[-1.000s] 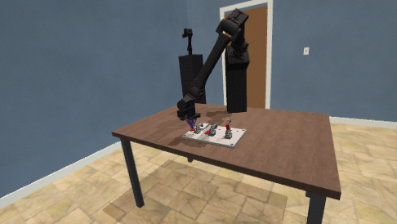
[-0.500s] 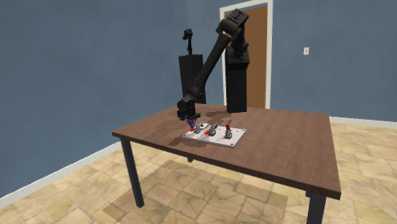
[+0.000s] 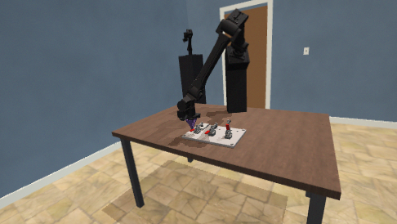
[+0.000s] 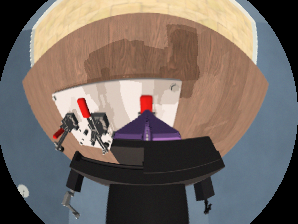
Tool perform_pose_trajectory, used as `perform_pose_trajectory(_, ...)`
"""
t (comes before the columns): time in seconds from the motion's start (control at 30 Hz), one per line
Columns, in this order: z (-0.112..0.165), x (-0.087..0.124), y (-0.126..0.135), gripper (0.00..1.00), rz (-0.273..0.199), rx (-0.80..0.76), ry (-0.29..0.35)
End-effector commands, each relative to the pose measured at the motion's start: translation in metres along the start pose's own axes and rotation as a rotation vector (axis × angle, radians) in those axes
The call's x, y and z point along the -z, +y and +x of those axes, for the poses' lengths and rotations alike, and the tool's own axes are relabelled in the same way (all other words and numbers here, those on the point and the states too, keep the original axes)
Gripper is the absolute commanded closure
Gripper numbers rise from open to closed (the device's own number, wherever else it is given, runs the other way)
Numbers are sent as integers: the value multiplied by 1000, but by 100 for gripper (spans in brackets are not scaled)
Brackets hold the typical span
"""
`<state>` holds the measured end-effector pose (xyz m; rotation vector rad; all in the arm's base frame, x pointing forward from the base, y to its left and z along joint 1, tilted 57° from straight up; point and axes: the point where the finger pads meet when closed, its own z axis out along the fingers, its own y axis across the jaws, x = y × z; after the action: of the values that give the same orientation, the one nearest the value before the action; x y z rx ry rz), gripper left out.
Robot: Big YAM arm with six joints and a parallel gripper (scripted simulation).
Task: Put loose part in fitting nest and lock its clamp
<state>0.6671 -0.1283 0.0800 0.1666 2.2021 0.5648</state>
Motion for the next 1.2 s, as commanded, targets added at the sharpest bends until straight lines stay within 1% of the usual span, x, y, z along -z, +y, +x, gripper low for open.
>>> perform_pose_trajectory(0.0, -13, -3, 13, 100, -11, 19, -24)
perform_pose_trajectory(0.87, -15, -2, 12, 100, -10, 20, -28)
perform_pose_trajectory(1.03, -5, -11, 8, 100, -9, 9, -10)
perform_pose_trajectory(1.17, -13, -6, 13, 100, -11, 19, -23)
